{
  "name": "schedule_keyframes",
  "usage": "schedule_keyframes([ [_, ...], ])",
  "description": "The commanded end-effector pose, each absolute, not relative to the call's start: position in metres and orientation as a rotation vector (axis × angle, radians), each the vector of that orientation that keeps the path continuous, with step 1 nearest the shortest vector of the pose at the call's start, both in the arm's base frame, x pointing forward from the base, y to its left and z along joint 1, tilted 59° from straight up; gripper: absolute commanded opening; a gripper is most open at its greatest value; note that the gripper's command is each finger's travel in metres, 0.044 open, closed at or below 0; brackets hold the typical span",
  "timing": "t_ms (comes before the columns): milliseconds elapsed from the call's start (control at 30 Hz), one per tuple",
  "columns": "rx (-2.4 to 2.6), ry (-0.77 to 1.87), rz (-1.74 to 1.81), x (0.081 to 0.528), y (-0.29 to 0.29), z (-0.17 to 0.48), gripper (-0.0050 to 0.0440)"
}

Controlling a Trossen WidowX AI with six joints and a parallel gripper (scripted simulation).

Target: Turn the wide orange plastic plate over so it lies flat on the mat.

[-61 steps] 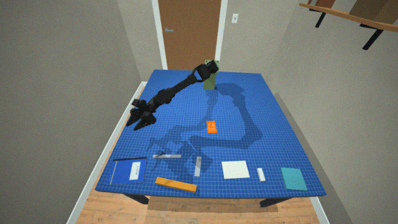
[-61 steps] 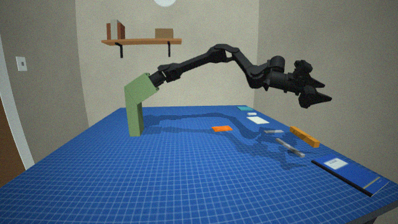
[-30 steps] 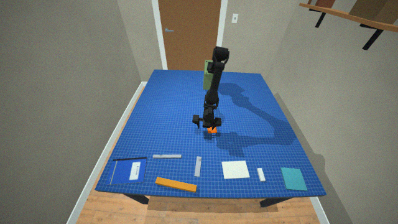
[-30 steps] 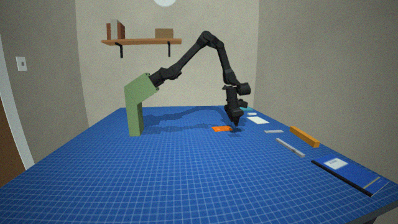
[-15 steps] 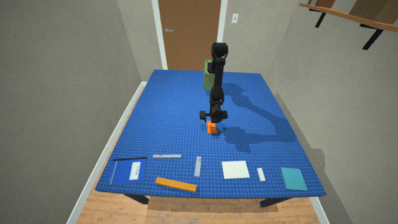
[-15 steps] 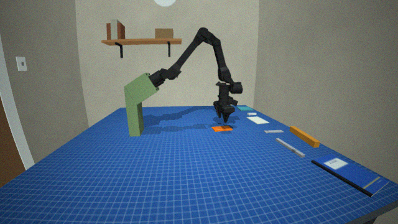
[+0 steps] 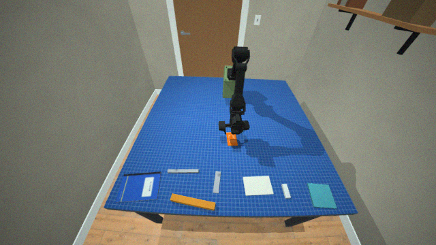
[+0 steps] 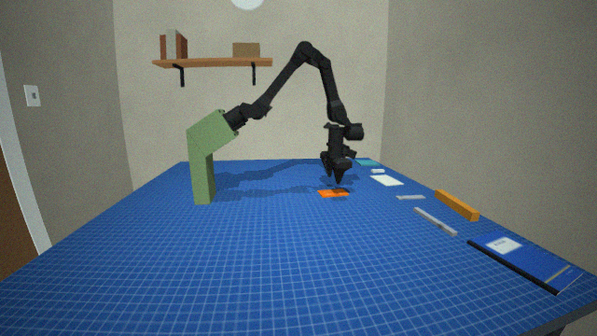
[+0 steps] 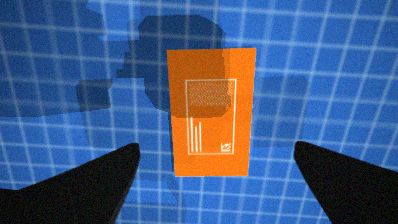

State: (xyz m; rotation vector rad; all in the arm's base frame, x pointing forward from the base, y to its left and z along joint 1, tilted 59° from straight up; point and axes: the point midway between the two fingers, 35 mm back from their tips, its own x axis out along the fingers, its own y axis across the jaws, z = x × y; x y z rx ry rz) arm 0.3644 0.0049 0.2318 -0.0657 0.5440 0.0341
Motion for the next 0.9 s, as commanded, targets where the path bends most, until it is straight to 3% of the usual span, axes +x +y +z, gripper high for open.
schedule_keyframes([
  [0, -0.069, 0.523, 0.032, 0.361, 0.005, 0.239, 0.044],
  [500, -0.069, 0.513, 0.032, 0.358, 0.005, 0.239, 0.044],
  [733, -0.067, 0.517, 0.034, 0.337, 0.001, 0.199, 0.044],
  [767, -0.067, 0.517, 0.034, 0.337, 0.001, 0.199, 0.0379],
  [867, -0.067, 0.517, 0.035, 0.337, 0.002, 0.199, 0.0379],
])
